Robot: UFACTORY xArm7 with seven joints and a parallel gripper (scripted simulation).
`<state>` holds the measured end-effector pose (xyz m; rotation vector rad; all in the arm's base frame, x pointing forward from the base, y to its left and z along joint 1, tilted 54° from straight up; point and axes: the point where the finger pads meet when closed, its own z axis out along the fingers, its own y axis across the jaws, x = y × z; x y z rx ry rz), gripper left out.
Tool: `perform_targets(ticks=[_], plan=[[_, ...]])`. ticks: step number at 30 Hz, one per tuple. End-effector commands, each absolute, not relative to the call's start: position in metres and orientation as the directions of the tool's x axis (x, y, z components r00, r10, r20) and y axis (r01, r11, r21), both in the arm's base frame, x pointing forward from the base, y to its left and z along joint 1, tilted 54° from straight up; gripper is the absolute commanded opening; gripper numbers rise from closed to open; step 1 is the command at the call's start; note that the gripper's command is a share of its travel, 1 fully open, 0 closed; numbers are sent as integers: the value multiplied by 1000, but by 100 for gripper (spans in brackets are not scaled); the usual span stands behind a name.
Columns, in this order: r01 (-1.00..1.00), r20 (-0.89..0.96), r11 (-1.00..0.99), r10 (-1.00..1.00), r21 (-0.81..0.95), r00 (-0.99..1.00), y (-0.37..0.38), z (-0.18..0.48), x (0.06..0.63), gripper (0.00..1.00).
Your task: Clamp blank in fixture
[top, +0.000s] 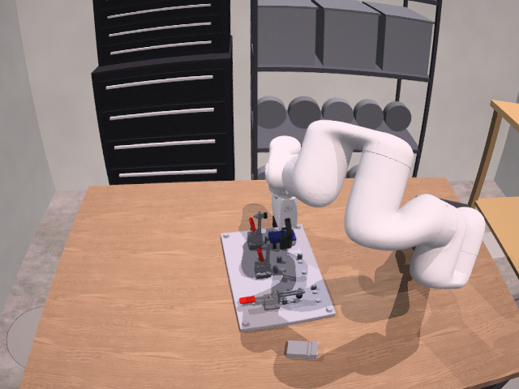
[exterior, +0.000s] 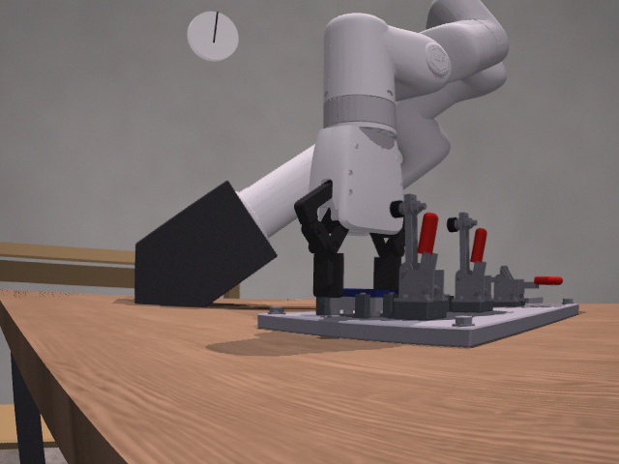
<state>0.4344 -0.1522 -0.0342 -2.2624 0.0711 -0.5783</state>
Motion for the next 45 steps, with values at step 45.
perform_targets(ticks=[45], plan=[[127, 385, -694, -230, -709, 894, -174, -17, 422, 99]])
